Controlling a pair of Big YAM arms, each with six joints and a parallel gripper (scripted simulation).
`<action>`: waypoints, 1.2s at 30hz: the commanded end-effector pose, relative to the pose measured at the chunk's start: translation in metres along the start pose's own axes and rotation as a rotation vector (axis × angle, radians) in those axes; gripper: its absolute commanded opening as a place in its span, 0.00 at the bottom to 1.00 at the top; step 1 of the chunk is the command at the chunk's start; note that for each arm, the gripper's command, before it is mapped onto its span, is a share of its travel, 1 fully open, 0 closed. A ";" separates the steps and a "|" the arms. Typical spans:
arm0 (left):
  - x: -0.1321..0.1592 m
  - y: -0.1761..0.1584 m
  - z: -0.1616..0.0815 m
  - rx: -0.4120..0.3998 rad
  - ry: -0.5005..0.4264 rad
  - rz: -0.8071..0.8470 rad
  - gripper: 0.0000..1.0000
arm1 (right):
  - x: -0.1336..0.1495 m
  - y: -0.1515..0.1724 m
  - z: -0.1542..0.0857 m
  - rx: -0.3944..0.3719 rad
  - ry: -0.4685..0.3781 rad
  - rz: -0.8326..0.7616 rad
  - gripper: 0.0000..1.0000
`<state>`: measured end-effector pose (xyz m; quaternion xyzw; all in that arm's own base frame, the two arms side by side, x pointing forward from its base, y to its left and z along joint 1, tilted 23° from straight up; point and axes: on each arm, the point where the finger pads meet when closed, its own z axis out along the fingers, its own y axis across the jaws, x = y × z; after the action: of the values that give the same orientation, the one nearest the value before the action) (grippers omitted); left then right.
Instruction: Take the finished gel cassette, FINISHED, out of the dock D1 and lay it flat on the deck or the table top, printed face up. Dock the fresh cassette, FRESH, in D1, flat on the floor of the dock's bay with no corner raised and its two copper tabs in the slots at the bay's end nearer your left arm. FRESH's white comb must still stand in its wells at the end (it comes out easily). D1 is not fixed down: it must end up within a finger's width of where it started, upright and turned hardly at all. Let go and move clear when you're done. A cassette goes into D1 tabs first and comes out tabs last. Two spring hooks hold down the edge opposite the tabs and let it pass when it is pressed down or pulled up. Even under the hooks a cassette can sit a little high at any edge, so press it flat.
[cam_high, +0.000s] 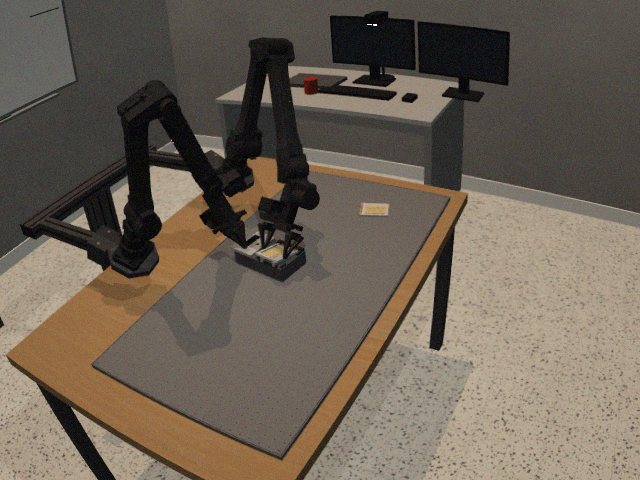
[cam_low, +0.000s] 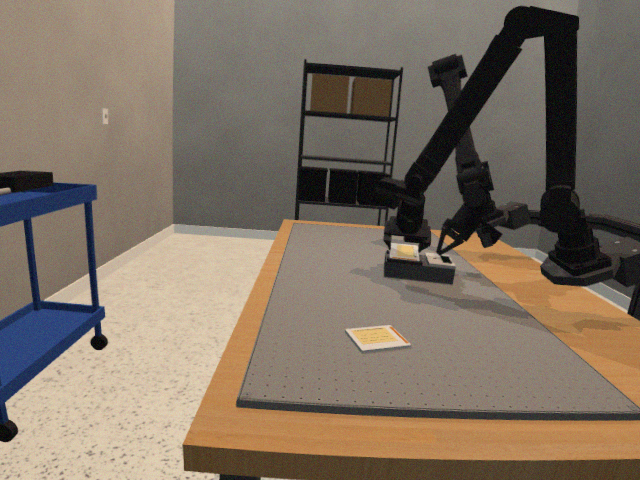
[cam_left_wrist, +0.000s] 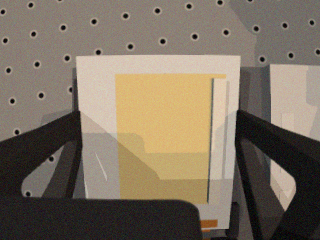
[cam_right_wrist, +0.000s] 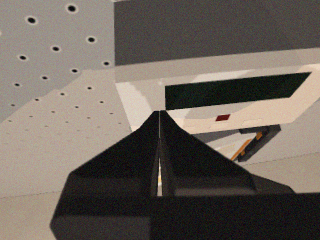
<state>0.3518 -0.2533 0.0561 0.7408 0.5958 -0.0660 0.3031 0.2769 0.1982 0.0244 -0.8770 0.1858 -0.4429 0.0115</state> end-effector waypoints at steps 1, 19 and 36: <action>0.012 -0.005 0.002 0.013 0.014 -0.016 0.00 | -0.038 0.041 0.020 -0.083 -0.075 -0.078 0.00; 0.014 -0.005 0.000 0.013 0.014 -0.016 0.00 | -0.038 0.041 0.020 -0.083 -0.075 -0.078 0.00; 0.016 -0.005 -0.001 0.013 0.014 -0.016 0.00 | -0.038 0.041 0.020 -0.083 -0.075 -0.078 0.00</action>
<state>0.3526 -0.2495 0.0552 0.7411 0.5952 -0.0667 0.3035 0.2769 0.1982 0.0244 -0.8770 0.1858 -0.4429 0.0115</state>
